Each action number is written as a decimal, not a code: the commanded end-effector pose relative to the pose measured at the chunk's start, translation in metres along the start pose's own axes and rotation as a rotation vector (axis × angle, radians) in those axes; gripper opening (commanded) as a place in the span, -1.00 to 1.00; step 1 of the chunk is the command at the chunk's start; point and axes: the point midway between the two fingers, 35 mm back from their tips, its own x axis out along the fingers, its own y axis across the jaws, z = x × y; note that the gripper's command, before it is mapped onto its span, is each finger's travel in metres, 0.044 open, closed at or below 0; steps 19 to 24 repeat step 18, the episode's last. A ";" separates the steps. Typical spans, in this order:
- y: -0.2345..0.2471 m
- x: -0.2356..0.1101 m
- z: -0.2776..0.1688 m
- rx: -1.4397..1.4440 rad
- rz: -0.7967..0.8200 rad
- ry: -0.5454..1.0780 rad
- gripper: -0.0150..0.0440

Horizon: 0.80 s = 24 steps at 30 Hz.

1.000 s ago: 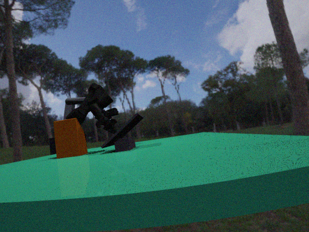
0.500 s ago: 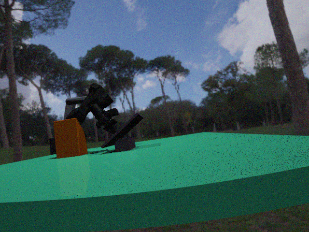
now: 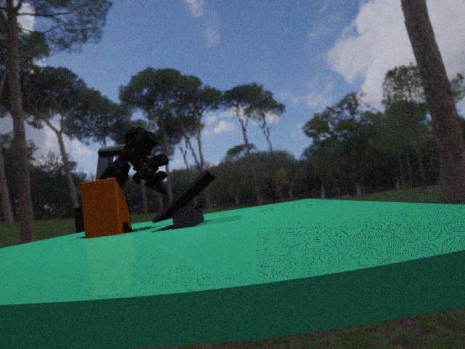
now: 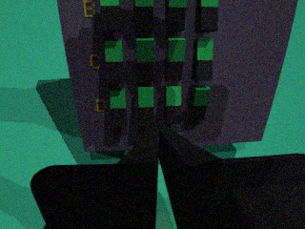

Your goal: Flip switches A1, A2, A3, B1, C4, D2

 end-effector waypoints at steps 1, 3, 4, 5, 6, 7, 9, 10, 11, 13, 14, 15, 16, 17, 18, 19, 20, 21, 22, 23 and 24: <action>0.003 -0.017 0.004 -0.018 0.010 -0.027 -0.49; 0.003 -0.017 0.004 -0.018 0.010 -0.027 -0.49; 0.003 -0.017 0.004 -0.018 0.010 -0.027 -0.49; 0.003 -0.017 0.006 -0.018 0.010 -0.027 -0.49; 0.002 -0.018 0.011 -0.018 0.010 -0.027 -0.49; 0.000 -0.019 0.019 -0.018 0.010 -0.027 -0.49; -0.005 -0.023 0.041 -0.019 0.010 -0.028 -0.49; -0.007 -0.024 0.049 -0.019 0.010 -0.028 -0.49; -0.008 -0.025 0.054 -0.020 0.010 -0.028 -0.49; -0.008 -0.025 0.055 -0.020 0.009 -0.028 -0.49; -0.008 -0.025 0.055 -0.020 0.009 -0.028 -0.49; -0.008 -0.025 0.055 -0.020 0.009 -0.028 -0.49; -0.008 -0.025 0.055 -0.020 0.009 -0.028 -0.49; -0.008 -0.025 0.055 -0.020 0.009 -0.028 -0.49; -0.008 -0.025 0.055 -0.020 0.009 -0.028 -0.49; -0.008 -0.025 0.055 -0.020 0.009 -0.028 -0.49; -0.008 -0.025 0.055 -0.020 0.009 -0.028 -0.49; -0.008 -0.025 0.055 -0.020 0.009 -0.028 -0.49; -0.008 -0.025 0.055 -0.020 0.009 -0.028 -0.49; -0.008 -0.025 0.055 -0.020 0.009 -0.028 -0.49; -0.008 -0.025 0.055 -0.020 0.009 -0.028 -0.49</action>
